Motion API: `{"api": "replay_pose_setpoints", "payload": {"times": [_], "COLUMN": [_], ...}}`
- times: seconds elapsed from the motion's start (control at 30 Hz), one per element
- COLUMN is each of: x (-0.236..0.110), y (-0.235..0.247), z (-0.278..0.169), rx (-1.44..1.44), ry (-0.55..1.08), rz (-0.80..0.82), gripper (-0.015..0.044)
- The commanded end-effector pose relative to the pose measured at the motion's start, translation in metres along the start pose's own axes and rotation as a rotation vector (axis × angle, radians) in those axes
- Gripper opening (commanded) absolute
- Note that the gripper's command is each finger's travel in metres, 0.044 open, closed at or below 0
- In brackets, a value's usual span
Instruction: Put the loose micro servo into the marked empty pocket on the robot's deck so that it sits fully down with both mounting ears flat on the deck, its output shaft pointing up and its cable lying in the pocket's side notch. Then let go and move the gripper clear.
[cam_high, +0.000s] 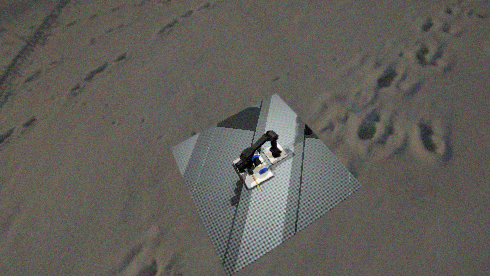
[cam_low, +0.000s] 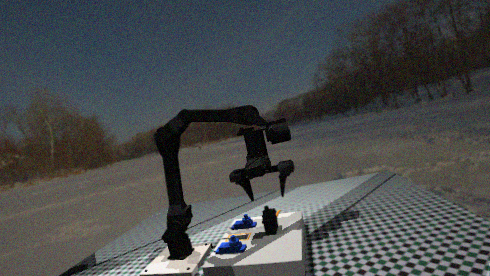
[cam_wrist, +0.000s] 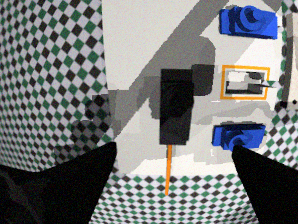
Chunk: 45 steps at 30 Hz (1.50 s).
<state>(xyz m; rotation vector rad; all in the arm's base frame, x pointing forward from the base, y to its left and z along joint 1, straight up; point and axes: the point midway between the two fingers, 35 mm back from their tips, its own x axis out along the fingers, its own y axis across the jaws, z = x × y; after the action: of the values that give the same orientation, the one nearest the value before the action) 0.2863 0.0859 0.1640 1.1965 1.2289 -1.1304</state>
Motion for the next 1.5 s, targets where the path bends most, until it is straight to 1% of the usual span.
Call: {"api": "replay_pose_setpoints", "payload": {"times": [0.0,0.2,0.8,1.17,1.4,1.47], "x": [0.001,0.023,0.044,0.044,0.044,0.042], "y": [-0.002,-0.002,-0.002,-0.002,-0.002,-0.002], "z": [0.001,0.001,0.002,0.002,0.002,0.002], "rx": [0.002,0.002,0.002,0.002,0.002,0.002], "ry": [-0.015,-0.015,-0.015,-0.015,-0.015,-0.015], "rz": [-0.004,-0.004,-0.004,-0.004,-0.004,-0.004], "gripper": [0.044,0.044,0.044,0.0151,0.0105,0.0052]}}
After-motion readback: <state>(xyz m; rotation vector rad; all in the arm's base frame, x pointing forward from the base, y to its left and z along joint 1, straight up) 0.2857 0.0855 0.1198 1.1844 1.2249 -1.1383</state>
